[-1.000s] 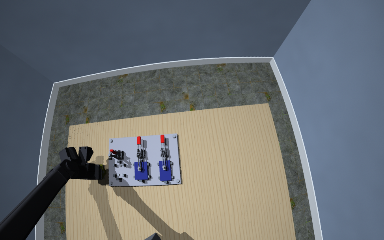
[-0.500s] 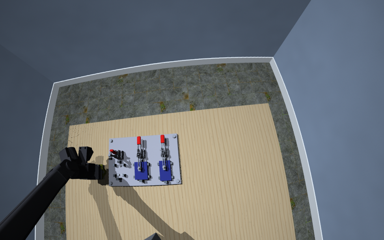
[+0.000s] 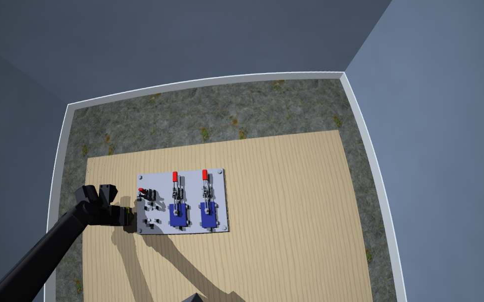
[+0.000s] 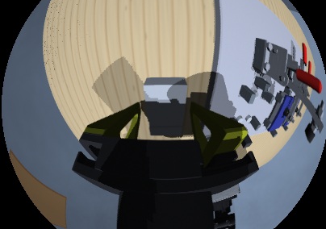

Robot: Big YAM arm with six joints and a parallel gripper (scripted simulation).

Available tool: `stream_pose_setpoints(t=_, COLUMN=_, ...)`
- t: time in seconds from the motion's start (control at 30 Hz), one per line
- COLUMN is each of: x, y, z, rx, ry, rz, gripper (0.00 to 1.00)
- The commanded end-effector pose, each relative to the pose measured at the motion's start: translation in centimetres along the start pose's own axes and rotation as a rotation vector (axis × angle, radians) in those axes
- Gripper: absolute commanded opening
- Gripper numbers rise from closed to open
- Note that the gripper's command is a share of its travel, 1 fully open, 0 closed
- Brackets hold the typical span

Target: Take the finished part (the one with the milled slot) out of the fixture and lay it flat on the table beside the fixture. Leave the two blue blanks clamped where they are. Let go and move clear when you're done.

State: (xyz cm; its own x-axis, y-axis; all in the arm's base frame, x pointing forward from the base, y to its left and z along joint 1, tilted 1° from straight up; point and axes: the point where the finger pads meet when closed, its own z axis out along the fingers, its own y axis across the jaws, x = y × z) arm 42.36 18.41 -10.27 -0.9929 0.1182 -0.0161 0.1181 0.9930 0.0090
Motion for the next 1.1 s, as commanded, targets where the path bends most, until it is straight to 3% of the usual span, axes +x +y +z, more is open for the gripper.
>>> stream_pose_setpoints(t=0.0, x=-1.5, y=1.6, z=-0.9, rx=-0.019, ry=-0.027, rz=-0.005, gripper=0.64)
stream_pose_setpoints(t=0.07, x=-1.9, y=1.8, z=-2.2, rx=-0.029, ry=-0.045, rz=-0.005, gripper=0.64)
stream_pose_setpoints(t=0.37, x=-2.0, y=1.9, z=-3.8, rx=-0.031, ry=-0.048, rz=-0.005, gripper=0.64)
stream_pose_setpoints(t=1.07, x=-1.9, y=1.9, z=-11.2, rx=-0.035, ry=-0.053, rz=-0.005, gripper=0.64)
